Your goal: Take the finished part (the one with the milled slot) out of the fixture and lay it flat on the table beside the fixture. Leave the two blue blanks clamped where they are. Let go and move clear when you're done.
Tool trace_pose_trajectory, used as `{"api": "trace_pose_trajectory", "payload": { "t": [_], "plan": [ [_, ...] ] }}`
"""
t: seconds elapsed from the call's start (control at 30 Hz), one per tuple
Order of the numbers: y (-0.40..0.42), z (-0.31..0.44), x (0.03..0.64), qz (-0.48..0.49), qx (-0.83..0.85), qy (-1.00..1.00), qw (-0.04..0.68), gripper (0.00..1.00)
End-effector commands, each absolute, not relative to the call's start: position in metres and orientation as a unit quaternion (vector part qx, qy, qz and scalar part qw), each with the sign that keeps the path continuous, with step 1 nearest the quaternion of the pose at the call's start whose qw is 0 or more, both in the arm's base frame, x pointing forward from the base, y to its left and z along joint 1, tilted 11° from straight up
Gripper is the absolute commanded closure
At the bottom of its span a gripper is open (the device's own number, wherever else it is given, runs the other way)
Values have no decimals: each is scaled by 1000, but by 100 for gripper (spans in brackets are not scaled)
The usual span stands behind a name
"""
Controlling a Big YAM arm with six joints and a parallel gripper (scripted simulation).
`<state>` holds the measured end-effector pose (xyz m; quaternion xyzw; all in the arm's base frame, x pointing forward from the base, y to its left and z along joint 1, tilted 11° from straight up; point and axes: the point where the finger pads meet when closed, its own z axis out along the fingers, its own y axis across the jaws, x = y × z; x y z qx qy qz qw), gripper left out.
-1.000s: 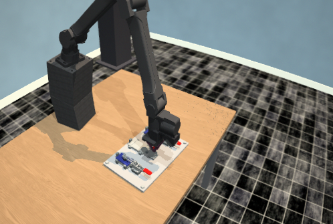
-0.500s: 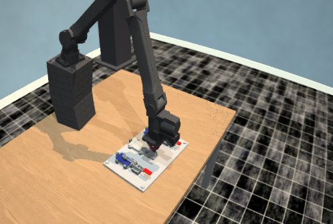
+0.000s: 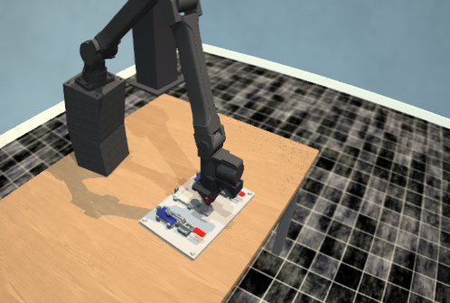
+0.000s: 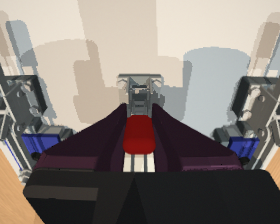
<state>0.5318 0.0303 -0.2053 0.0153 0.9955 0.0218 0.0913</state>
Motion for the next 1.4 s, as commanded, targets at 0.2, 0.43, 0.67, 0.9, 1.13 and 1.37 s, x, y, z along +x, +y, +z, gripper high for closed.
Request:
{"api": "trace_pose_trajectory", "payload": {
  "t": [0.2,0.43,0.67,0.9,1.13,1.37],
  "plan": [
    [39,-210,487,21,10,999,39,55],
    [34,-207,500,21,15,998,52,55],
    [30,-206,516,22,18,997,71,55],
    [29,-207,517,22,20,997,71,55],
    [28,-185,517,22,20,997,75,55],
    [26,-176,508,22,20,997,70,55]
  ]
}}
